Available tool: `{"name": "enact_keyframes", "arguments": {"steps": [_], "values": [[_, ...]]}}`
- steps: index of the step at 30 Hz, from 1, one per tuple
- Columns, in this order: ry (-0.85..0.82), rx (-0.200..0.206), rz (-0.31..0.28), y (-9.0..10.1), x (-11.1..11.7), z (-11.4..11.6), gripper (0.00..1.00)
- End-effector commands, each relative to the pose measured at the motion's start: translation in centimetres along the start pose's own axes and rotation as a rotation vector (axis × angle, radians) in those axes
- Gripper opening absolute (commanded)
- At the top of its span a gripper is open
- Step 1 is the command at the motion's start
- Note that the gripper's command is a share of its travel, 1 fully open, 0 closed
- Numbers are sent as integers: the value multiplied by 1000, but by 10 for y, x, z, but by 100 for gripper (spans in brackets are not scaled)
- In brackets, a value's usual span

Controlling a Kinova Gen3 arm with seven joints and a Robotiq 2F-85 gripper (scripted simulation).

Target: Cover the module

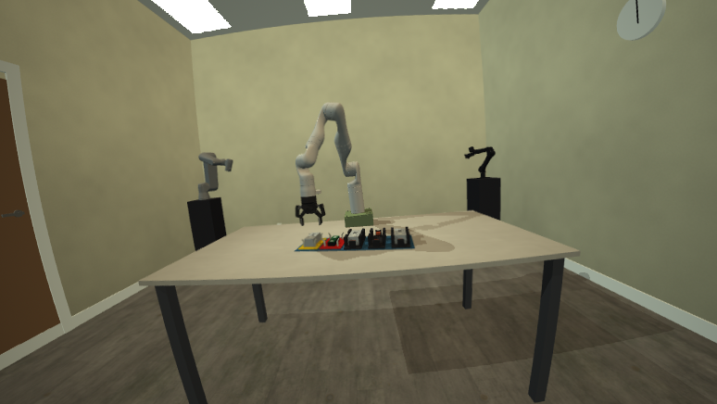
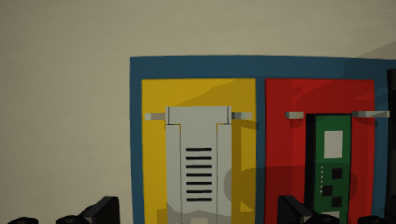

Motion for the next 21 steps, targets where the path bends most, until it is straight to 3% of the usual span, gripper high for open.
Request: {"name": "enact_keyframes", "arguments": {"steps": [1,6,21], "values": [[0,1,-1,18,-1,0,100],[0,1,-1,48,-1,0,100],[0,1,-1,40,-1,0,100]]}}
Point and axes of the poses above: the point where the finger pads meet when closed, its own y axis back along the fingers, its own z axis across the jaws, x = y × z, the point moved 2 cm from there along y, back along the fingers, and after that the axes turned 11 degrees about y, right-handed, at the moved point
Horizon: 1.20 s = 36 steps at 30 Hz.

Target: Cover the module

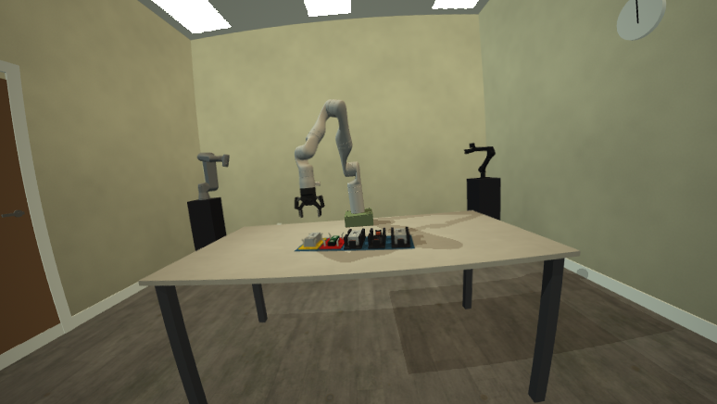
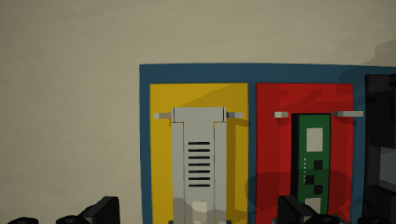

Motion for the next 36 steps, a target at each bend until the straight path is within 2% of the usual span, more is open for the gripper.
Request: {"name": "enact_keyframes", "arguments": {"steps": [1,36], "values": [[0,1,-2,-2,0,0,100],[0,1,-2,-8,0,0,100]]}}
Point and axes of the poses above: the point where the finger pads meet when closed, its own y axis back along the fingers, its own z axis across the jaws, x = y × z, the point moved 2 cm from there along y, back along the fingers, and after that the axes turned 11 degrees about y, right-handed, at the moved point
